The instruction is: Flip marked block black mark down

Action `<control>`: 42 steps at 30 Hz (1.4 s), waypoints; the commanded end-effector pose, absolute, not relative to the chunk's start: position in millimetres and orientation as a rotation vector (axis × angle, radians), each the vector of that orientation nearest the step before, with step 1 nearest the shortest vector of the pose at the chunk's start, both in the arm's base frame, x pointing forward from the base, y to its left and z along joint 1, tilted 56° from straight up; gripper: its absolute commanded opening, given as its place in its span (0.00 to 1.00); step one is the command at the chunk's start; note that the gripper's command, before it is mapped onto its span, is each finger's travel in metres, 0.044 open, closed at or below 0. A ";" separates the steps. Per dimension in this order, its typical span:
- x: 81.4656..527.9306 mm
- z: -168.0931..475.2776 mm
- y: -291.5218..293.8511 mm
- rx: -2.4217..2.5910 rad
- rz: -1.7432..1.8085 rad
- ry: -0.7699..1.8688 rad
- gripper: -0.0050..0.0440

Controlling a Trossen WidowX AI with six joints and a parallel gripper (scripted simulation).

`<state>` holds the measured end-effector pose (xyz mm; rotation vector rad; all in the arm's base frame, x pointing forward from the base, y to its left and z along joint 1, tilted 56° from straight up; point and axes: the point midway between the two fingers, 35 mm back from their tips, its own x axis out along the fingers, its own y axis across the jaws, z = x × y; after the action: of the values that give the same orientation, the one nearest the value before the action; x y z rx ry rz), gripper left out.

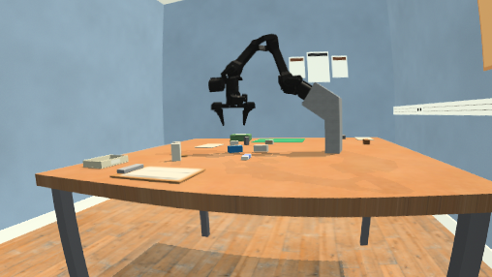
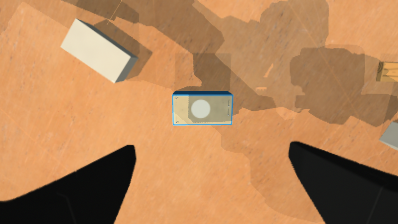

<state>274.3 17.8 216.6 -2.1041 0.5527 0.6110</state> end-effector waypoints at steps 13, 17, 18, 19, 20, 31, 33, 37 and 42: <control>270.8 222.4 15.0 -2.140 0.503 0.611 1.00; 270.8 222.3 14.4 -2.140 0.502 0.613 1.00; 270.8 222.3 14.4 -2.140 0.502 0.613 1.00; 270.8 222.3 14.4 -2.140 0.502 0.613 1.00; 270.8 222.3 14.5 -2.139 0.503 0.613 1.00; 270.8 222.3 14.6 -2.139 0.503 0.612 1.00; 270.8 222.3 14.6 -2.139 0.503 0.612 1.00; 270.8 222.3 14.6 -2.139 0.503 0.612 1.00; 270.8 222.3 14.6 -2.139 0.503 0.612 1.00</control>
<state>272.8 15.1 219.2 -2.1416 0.6190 0.5210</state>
